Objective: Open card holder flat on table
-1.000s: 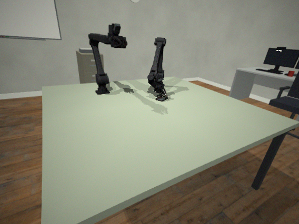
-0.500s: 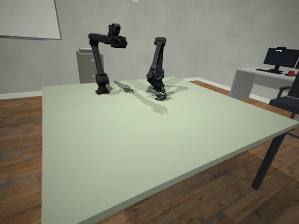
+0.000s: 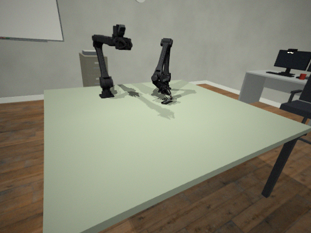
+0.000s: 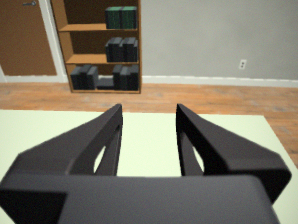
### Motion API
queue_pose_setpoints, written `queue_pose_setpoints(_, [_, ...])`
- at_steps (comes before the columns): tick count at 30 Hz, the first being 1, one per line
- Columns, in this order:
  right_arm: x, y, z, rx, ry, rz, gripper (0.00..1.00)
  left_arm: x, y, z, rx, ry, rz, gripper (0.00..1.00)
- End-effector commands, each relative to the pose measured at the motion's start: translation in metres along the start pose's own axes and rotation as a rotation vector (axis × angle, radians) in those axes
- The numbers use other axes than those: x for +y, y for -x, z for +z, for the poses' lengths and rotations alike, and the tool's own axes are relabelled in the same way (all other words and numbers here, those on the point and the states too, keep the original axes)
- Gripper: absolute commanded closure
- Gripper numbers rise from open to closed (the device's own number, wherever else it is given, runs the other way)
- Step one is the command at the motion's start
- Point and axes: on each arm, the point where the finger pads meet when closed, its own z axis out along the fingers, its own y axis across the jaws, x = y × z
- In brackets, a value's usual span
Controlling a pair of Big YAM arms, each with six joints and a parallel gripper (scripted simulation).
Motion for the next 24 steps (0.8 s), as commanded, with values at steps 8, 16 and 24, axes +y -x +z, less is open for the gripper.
queue_pose_setpoints(8, [0.000, 0.020, 0.000, -0.034, 0.000, 0.000, 0.64, -0.008, 0.004, -0.010, 0.000, -0.003, -0.009, 0.79])
queue_pose_setpoints(16, [0.000, 0.020, 0.000, -0.034, 0.000, 0.000, 0.64, -0.023, 0.026, -0.025, -0.016, -0.025, -0.051, 0.79])
queue_pose_setpoints(24, [0.000, 0.020, 0.000, -0.034, 0.000, 0.000, 0.64, -0.012, 0.018, -0.030, -0.009, -0.012, -0.035, 0.79])
